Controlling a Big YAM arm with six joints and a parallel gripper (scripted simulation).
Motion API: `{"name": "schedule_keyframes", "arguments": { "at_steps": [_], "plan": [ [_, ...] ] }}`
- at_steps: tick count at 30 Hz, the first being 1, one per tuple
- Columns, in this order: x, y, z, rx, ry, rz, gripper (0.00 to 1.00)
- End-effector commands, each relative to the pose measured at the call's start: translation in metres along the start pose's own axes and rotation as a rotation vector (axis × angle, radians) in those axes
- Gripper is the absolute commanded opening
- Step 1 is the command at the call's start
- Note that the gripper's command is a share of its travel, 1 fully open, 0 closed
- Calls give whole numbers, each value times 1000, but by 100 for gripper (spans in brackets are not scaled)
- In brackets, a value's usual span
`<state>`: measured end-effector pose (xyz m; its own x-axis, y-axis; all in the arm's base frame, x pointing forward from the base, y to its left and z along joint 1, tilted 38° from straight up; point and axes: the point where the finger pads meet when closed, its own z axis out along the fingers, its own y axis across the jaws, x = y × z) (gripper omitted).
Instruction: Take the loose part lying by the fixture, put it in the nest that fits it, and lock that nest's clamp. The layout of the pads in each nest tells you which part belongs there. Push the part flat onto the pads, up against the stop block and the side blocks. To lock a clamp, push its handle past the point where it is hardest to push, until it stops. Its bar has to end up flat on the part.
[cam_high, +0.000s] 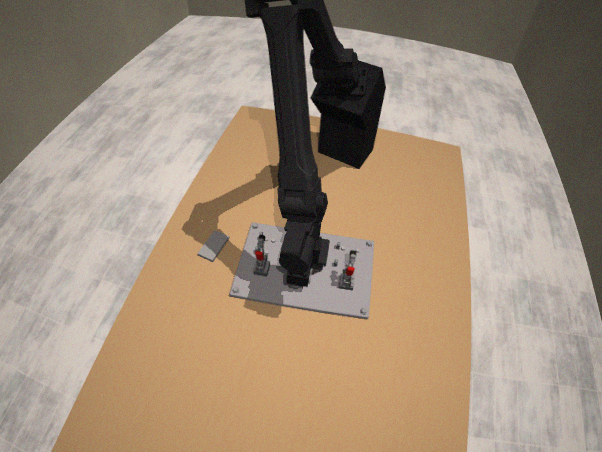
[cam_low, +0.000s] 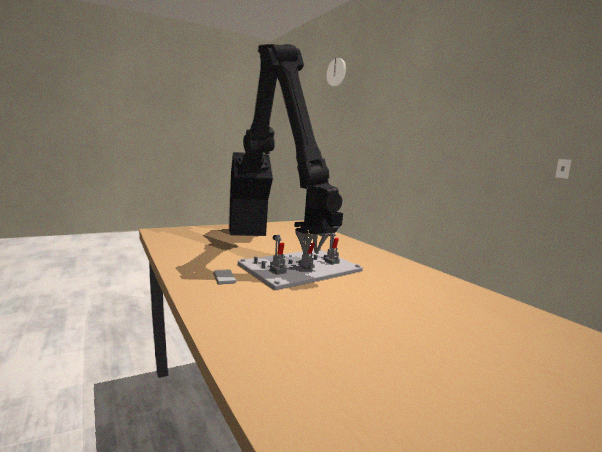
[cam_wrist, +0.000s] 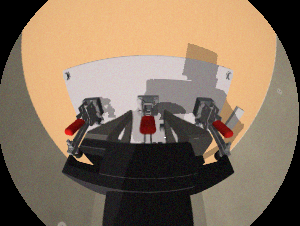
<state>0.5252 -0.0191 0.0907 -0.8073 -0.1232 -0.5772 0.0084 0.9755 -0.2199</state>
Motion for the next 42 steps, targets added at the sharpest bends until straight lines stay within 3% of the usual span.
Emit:
{"name": "schedule_keyframes", "arguments": {
  "at_steps": [1, 42],
  "plan": [
    [-7, -7, -10, 5, -23, 3, 45],
    [-11, -2, 5, 2, -18, 2, 45]
  ]
}}
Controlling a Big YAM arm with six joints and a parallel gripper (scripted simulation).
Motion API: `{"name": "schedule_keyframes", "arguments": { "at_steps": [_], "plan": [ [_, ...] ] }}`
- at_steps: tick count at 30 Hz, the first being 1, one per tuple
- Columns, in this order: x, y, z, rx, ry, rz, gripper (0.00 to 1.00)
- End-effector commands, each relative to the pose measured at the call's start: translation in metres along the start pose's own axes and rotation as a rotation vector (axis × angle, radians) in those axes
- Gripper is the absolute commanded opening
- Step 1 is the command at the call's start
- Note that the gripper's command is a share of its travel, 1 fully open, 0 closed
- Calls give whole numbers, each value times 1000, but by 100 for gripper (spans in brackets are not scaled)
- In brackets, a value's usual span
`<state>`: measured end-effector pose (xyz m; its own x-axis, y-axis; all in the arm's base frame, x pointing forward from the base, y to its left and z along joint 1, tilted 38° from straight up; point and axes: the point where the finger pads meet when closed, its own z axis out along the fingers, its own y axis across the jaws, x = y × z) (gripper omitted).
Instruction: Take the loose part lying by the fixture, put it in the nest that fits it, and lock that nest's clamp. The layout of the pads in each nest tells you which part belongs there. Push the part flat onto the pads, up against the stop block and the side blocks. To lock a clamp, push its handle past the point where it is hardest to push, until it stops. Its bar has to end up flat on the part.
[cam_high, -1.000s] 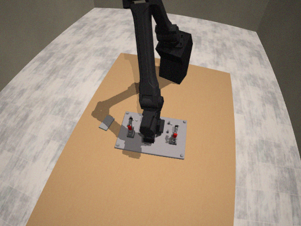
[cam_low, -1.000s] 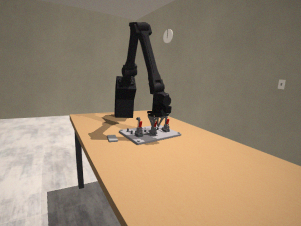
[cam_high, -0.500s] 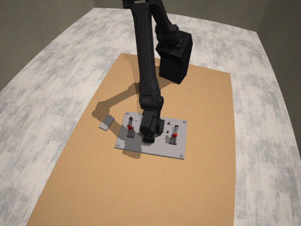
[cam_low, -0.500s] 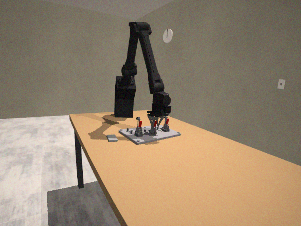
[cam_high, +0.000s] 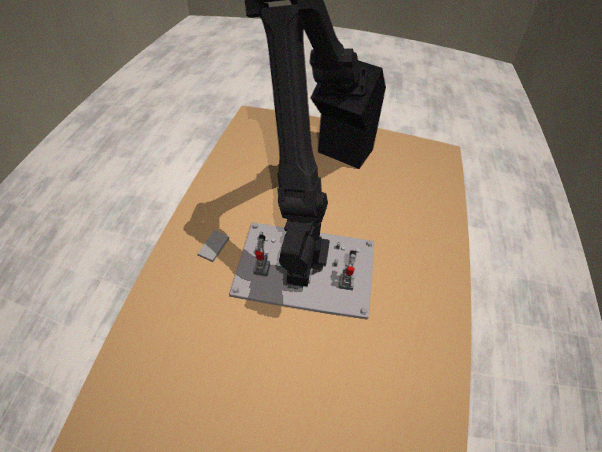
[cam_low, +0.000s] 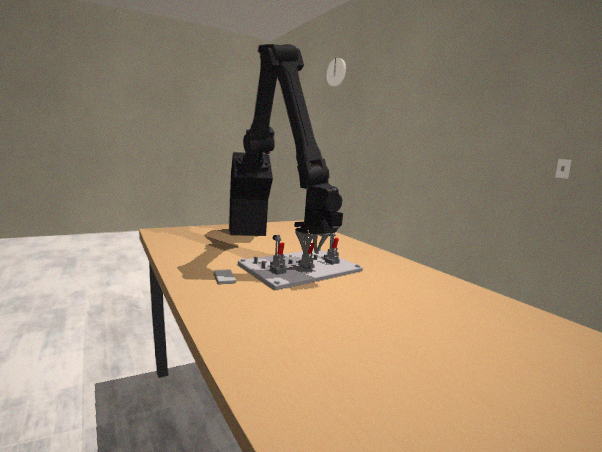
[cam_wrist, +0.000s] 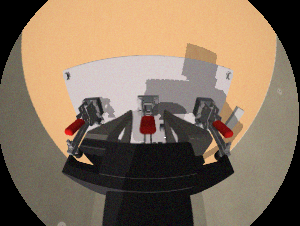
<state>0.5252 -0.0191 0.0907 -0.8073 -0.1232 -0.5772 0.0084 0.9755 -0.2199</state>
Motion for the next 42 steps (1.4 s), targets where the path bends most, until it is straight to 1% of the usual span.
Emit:
{"name": "schedule_keyframes", "arguments": {
  "at_steps": [1, 21, 22, 42],
  "plan": [
    [-11, -2, 5, 2, -18, 2, 45],
    [-11, -2, 5, 2, -18, 2, 45],
    [-11, -2, 5, 2, -18, 2, 0],
    [-10, -2, 5, 3, -14, 3, 0]
  ]
}}
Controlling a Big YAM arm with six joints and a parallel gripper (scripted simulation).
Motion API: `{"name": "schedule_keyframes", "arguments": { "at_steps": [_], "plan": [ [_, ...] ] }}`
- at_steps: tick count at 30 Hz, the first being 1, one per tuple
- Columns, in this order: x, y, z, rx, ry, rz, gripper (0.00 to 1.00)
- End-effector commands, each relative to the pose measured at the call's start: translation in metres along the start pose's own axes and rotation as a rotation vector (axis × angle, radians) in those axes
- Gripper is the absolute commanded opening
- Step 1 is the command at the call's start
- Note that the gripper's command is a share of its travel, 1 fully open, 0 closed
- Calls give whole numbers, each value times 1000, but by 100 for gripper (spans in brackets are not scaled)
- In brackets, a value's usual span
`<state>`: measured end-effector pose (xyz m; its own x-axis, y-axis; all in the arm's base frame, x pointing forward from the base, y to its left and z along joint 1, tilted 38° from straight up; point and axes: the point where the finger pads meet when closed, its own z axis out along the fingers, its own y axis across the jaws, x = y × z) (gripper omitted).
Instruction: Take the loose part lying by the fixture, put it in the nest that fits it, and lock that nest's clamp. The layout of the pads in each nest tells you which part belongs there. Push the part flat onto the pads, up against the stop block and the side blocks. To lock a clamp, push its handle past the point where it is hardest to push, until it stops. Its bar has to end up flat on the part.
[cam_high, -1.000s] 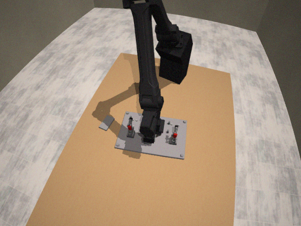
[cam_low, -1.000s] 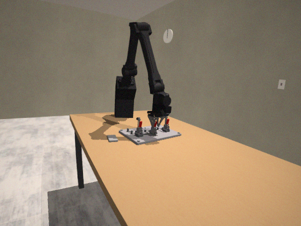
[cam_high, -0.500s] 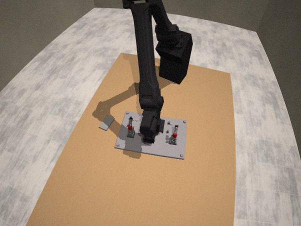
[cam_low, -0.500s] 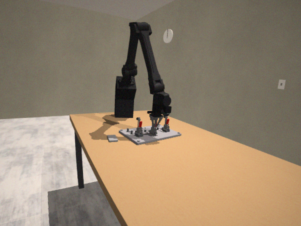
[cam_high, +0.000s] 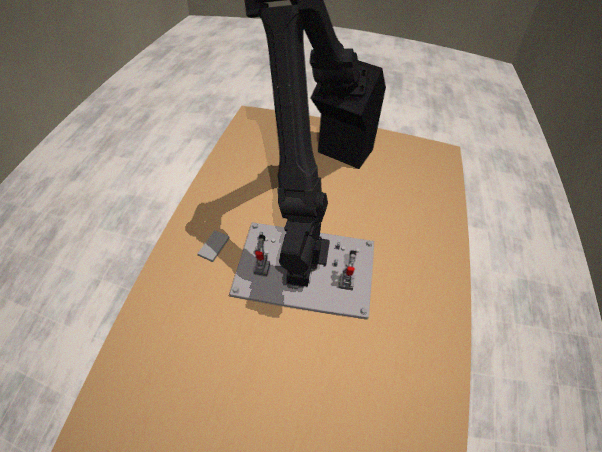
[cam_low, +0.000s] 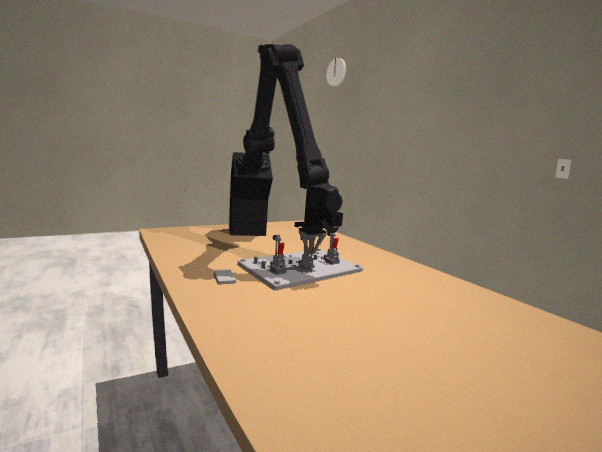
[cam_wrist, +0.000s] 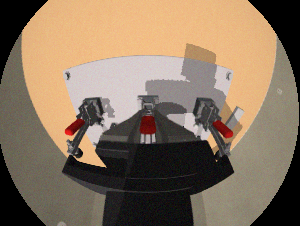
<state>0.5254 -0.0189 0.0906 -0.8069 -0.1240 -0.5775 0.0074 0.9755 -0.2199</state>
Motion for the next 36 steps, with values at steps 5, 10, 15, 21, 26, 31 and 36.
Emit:
{"name": "schedule_keyframes", "arguments": {
  "at_steps": [5, 10, 15, 21, 26, 31, 36],
  "plan": [
    [-10, -2, 5, 3, -14, 4, 0],
    [-10, -2, 5, 3, -14, 4, 0],
    [-2, -2, 6, 3, -6, 3, 0],
    [3, -3, 4, 4, -4, 3, 0],
    [3, -3, 4, 4, -4, 3, 0],
    [3, -3, 4, 4, -4, 3, 0],
    [3, -3, 4, 4, -4, 3, 0]
  ]
}}
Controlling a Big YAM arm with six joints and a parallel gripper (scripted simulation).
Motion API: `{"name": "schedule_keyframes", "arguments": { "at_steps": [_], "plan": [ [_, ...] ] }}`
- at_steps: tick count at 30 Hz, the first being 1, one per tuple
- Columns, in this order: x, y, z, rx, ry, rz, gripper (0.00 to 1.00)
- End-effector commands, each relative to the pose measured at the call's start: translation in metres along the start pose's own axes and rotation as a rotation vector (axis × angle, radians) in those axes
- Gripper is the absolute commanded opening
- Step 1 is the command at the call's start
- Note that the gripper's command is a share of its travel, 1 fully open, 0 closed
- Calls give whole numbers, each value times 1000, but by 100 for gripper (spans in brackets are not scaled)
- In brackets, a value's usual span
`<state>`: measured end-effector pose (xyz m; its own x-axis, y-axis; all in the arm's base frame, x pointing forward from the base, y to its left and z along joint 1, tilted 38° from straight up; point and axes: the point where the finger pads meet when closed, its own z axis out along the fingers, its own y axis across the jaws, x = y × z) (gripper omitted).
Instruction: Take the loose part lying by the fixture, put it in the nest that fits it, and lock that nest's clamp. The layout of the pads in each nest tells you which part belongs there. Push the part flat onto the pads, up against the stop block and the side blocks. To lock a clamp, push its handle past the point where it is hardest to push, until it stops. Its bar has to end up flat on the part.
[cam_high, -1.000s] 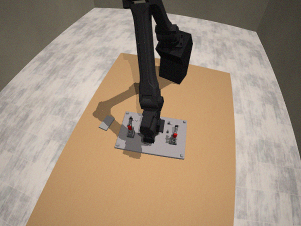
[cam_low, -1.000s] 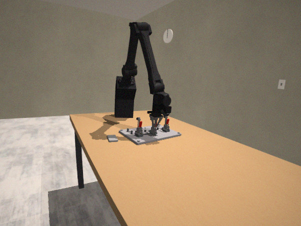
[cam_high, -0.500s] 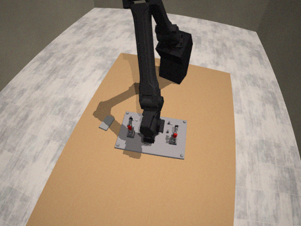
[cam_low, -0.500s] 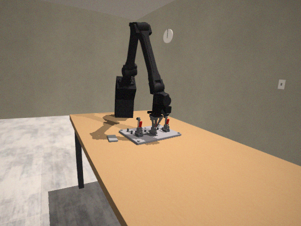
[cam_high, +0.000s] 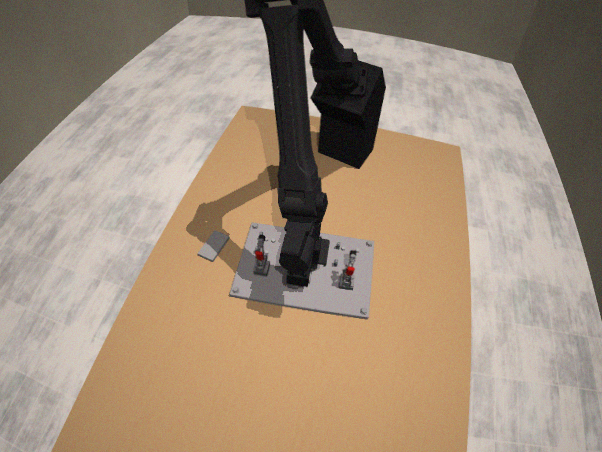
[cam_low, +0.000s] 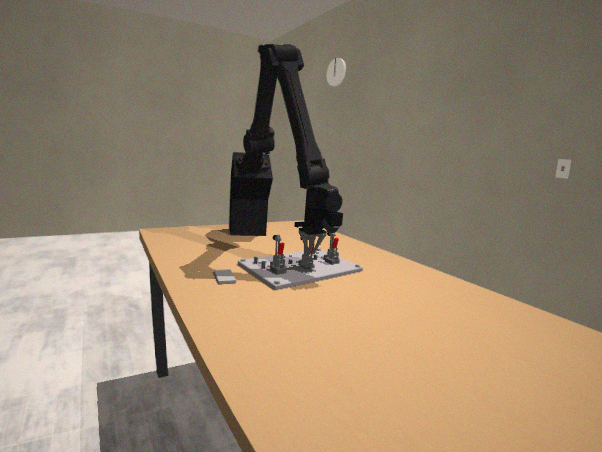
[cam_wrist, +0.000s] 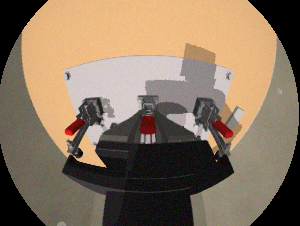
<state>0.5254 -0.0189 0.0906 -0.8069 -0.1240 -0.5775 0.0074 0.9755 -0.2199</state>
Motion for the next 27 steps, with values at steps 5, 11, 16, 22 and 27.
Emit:
{"name": "schedule_keyframes", "arguments": {
  "at_steps": [5, 11, 16, 22, 27],
  "plan": [
    [3, -3, 4, 4, -4, 3, 0],
    [3, -3, 4, 4, -4, 3, 0],
    [3, -3, 4, 4, -5, 3, 0],
    [3, -4, 2, 5, -9, 4, 0],
    [3, -5, 0, 6, -13, 6, 0]
  ]
}}
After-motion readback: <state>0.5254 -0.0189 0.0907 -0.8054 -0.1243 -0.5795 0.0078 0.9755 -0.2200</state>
